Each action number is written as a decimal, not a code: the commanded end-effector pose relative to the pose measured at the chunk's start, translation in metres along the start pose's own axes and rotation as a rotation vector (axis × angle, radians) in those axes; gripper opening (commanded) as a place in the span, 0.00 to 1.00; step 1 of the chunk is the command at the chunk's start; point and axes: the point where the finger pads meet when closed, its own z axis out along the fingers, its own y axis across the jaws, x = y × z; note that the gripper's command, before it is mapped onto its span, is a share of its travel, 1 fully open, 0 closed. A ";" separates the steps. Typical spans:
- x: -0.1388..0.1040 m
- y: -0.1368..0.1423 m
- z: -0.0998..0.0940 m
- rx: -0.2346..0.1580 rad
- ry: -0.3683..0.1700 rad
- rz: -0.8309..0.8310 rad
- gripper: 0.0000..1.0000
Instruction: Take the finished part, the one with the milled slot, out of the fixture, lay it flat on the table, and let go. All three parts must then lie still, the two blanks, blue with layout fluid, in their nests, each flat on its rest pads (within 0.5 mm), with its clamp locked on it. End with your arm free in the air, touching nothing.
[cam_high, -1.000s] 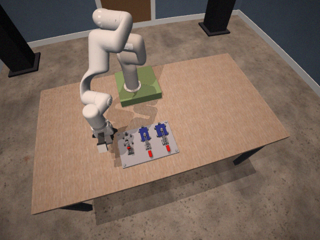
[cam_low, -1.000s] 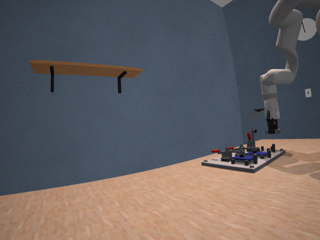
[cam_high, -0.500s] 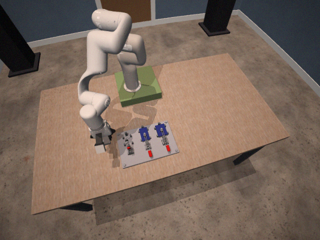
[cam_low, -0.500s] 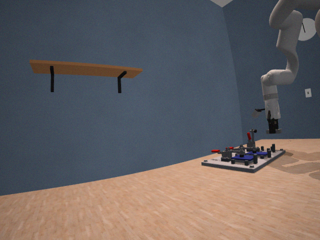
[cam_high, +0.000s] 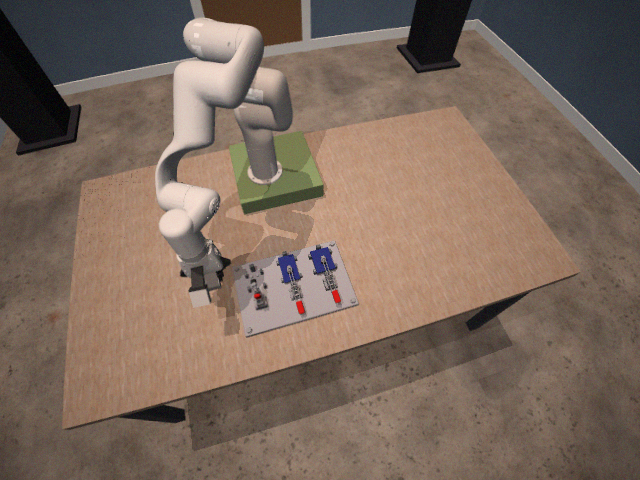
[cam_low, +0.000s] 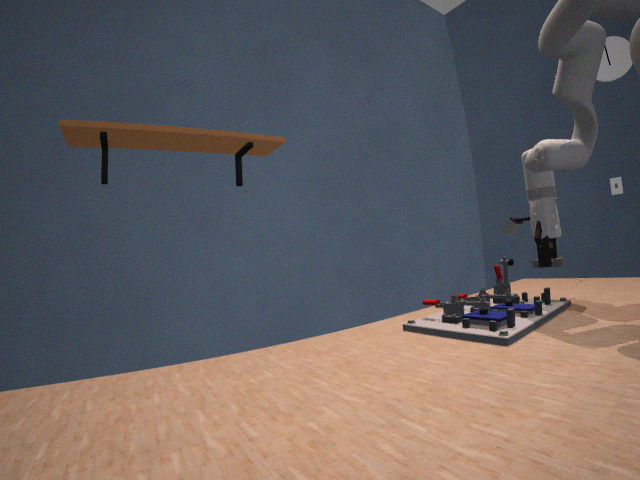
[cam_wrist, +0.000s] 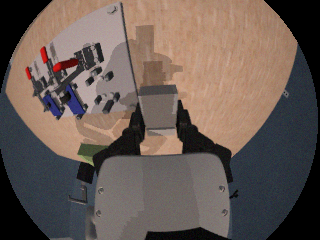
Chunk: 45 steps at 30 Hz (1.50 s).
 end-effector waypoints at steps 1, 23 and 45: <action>0.001 0.001 -0.001 -0.002 0.003 0.000 0.00; 0.001 0.001 0.000 -0.002 0.003 0.000 0.00; 0.001 0.001 0.036 -0.002 0.003 0.000 0.00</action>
